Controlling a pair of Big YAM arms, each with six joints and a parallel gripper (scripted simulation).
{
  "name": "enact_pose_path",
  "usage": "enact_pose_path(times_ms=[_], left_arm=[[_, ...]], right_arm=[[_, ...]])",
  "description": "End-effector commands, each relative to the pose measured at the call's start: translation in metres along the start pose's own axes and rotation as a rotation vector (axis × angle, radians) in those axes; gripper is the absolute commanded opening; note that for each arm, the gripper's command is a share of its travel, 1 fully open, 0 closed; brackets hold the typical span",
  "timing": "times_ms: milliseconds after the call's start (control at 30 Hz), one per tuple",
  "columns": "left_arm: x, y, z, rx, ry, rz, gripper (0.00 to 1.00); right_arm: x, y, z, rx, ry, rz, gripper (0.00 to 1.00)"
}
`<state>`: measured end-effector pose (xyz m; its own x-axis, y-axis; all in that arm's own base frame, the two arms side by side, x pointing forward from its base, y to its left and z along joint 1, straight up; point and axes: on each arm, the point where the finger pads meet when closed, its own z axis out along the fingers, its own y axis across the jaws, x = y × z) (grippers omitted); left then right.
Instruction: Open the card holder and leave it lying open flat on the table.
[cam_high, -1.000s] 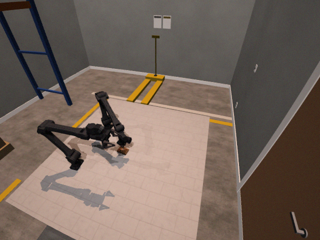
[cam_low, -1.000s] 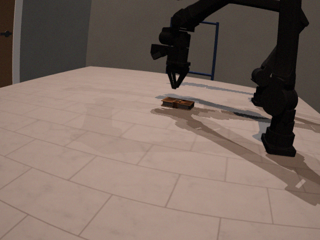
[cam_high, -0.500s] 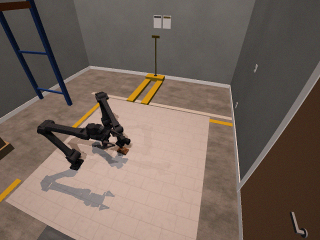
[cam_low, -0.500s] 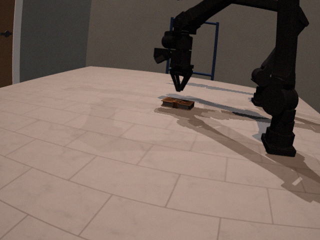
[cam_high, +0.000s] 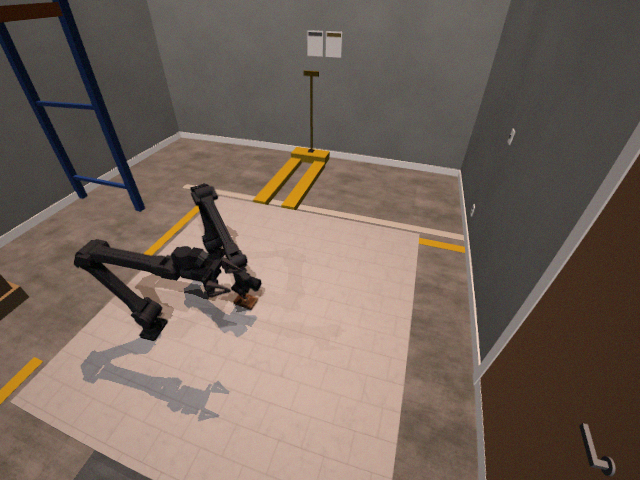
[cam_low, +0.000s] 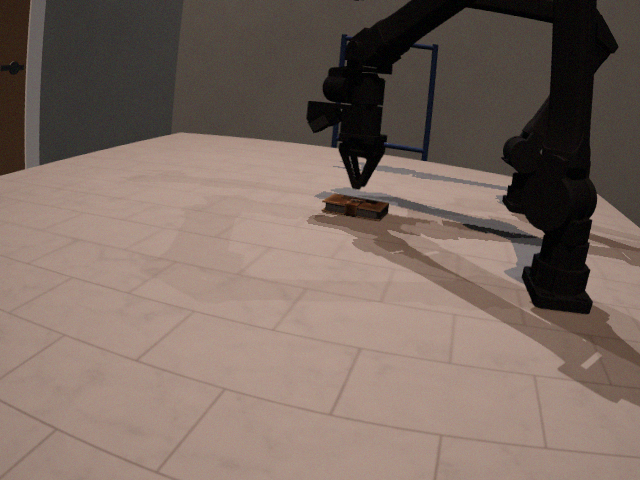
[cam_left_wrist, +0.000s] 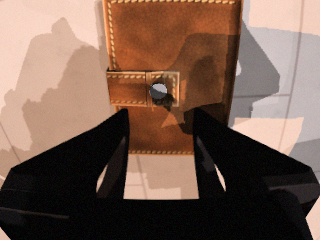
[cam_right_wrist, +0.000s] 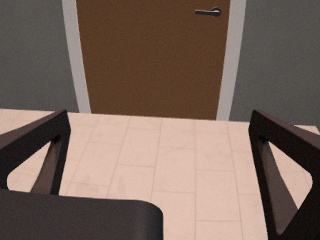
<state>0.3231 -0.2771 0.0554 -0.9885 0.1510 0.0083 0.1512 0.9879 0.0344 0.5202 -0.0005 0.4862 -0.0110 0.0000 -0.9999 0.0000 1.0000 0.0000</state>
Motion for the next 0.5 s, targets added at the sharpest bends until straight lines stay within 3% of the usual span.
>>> enact_pose_path(times_ms=[0,167,200,467], left_arm=[[-0.002,-0.003,0.009,-0.002,0.004,-0.005,0.34],[-0.007,-0.004,0.003,0.010,-0.015,-0.007,0.34],[0.001,0.002,0.015,-0.008,0.013,-0.015,0.34],[-0.006,0.002,0.012,0.005,-0.009,-0.022,0.34]], right_arm=[[-0.026,0.000,-0.002,0.000,-0.046,0.000,1.00],[-0.026,0.000,-0.002,0.000,-0.046,0.000,1.00],[-0.026,0.000,-0.002,0.000,-0.046,0.000,1.00],[-0.026,0.000,-0.002,0.000,-0.046,0.000,1.00]])
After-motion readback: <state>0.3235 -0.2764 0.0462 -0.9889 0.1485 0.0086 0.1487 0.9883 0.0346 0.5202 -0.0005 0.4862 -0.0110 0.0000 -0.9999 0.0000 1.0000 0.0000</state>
